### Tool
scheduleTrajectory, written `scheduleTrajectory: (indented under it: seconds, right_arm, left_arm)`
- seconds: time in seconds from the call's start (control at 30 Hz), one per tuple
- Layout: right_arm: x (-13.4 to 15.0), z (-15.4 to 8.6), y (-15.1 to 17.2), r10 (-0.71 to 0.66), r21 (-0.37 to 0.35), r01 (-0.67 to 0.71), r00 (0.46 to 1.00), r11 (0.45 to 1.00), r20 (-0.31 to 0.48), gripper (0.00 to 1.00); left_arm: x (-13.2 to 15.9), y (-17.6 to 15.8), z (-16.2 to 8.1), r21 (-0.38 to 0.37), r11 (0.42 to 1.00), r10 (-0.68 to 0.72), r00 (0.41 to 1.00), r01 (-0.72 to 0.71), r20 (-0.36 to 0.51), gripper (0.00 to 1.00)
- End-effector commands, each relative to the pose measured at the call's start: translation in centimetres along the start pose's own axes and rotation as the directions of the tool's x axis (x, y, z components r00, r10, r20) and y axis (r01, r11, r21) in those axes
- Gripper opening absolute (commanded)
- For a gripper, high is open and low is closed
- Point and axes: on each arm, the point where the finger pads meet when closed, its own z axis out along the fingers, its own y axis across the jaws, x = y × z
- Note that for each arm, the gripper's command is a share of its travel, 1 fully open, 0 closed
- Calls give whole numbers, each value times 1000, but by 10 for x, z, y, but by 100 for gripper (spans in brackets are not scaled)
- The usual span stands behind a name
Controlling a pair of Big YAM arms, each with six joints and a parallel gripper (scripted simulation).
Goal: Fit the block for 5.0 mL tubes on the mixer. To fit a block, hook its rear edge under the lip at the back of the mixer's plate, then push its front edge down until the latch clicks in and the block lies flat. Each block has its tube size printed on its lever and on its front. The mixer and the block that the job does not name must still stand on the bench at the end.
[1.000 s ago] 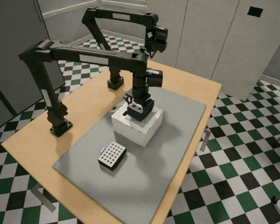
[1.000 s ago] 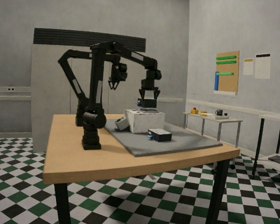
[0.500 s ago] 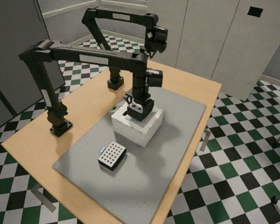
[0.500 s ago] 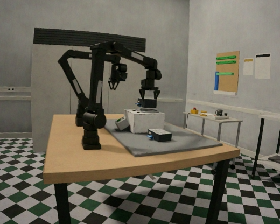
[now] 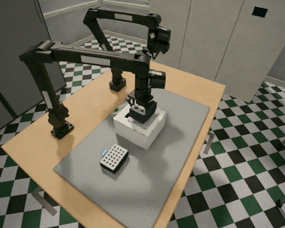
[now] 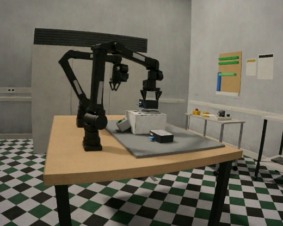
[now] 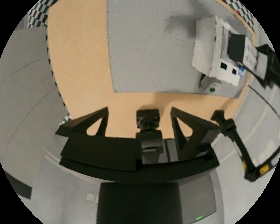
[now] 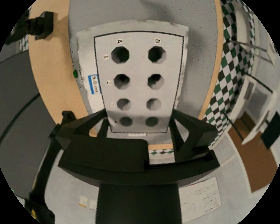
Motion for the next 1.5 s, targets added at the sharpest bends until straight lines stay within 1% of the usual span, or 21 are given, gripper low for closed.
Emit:
scheduleTrajectory:
  seconds: [0.0, 0.4, 0.63, 0.73, 0.87, 0.9, 0.97, 1.03, 1.07, 1.3, 1.37, 1.47]
  right_arm:
    - [-16, -72, -26, -18, 148, 4, 996, 989, 92, 0]
    - [-17, -71, -27, -18, 147, 4, 996, 989, 92, 0]
    - [-17, -71, -27, -18, 147, 4, 996, 989, 92, 0]
    - [-12, -57, -35, -11, 42, 8, 997, 999, 80, 0]
    - [-7, -38, -40, -5, -74, 10, 998, 997, 61, 0]
    - [-5, -37, -38, -7, -83, 11, 999, 996, 52, 0]
    - [-7, -36, -33, -15, -76, 18, 999, 997, 42, 0]
    - [-11, -41, -25, -22, -70, 26, 998, 997, 54, 0]
    - [-11, -42, -23, -25, -65, 26, 999, 998, 23, 0]
    - [-12, -43, -19, -7, -51, 9, 999, 999, 40, 0]
    - [-12, -44, -18, -1, -47, 4, 998, 999, 64, 0]
    - [-5, -44, -19, 9, -36, -7, 999, 999, 50, 0]
  left_arm:
    - [-16, 6, -28, -14, 1000, -17, 997, 18, 81, 100]
    - [-19, 7, -32, -15, 1000, -17, 996, 18, 92, 100]
    - [-15, 6, -25, -12, 1000, -17, 997, 18, 75, 100]
    - [-13, 6, -20, -10, 1000, -17, 998, 18, 63, 100]
    - [-9, 5, -14, -8, 1000, -17, 999, 17, 48, 100]
    - [-9, 5, -12, -7, 1000, -17, 999, 17, 44, 100]
    - [-7, 4, -9, -6, 1000, -17, 999, 17, 36, 100]
    - [-5, 4, -6, -4, 1000, -17, 999, 17, 28, 100]
    - [-4, 4, -4, -4, 1000, -17, 1000, 17, 24, 100]
    - [-3, 4, -2, -3, 1000, -17, 1000, 17, 20, 100]
    - [-3, 3, -2, -2, 1000, -17, 1000, 17, 18, 100]
    - [-2, 3, 0, -2, 1000, -17, 1000, 17, 15, 100]
